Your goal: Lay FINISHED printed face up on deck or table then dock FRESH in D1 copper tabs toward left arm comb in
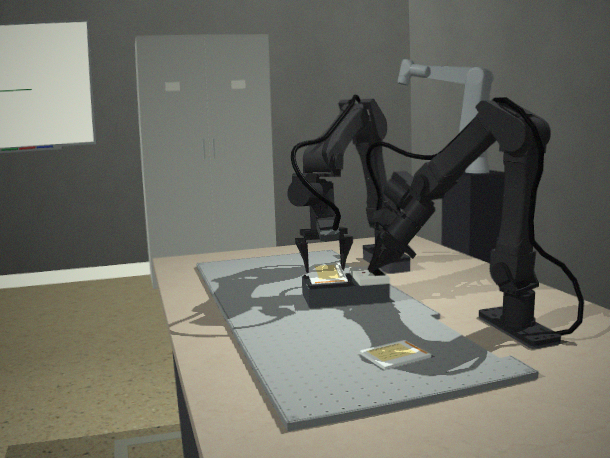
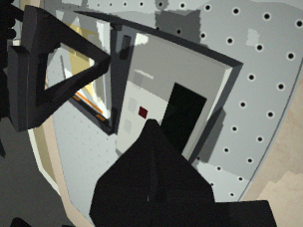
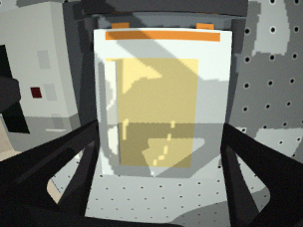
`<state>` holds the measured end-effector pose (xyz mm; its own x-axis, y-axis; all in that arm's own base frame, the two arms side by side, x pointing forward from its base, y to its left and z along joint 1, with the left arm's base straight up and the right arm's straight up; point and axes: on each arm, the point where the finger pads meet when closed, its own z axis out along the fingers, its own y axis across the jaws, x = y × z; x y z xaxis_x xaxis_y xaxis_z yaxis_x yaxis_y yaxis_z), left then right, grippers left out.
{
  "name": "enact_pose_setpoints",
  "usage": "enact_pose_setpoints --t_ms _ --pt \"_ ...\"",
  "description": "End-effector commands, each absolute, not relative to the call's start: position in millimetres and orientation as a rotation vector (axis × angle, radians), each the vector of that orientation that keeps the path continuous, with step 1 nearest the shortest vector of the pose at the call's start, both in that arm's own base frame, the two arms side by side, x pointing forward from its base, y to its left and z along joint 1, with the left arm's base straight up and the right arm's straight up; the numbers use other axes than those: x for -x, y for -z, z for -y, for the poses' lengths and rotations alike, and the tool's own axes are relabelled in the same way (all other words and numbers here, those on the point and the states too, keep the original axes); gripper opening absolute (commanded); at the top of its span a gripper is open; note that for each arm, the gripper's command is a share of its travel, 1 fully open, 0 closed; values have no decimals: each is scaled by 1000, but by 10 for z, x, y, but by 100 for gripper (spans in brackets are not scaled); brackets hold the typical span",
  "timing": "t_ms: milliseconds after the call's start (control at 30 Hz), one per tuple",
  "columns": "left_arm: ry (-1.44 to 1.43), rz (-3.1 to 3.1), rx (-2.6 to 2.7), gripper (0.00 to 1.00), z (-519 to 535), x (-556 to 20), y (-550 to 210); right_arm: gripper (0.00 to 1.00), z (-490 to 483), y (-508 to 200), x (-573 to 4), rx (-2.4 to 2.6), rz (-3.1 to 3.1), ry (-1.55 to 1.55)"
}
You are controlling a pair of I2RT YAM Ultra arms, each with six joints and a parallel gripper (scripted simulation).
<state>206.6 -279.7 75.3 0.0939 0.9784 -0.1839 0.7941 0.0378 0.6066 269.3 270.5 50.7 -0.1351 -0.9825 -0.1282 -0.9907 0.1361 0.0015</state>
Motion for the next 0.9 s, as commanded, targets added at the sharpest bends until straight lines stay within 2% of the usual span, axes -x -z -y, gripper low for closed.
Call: enact_pose_setpoints --t_ms 0,867 --pt "-372 -1829 -2040 0 2479 -1707 -241 0 -2829 -623 -2702 1989 -2250 -153" --pt "-372 -1829 -2040 0 2479 -1707 -241 0 -2869 -623 -2707 1989 -2250 -153"
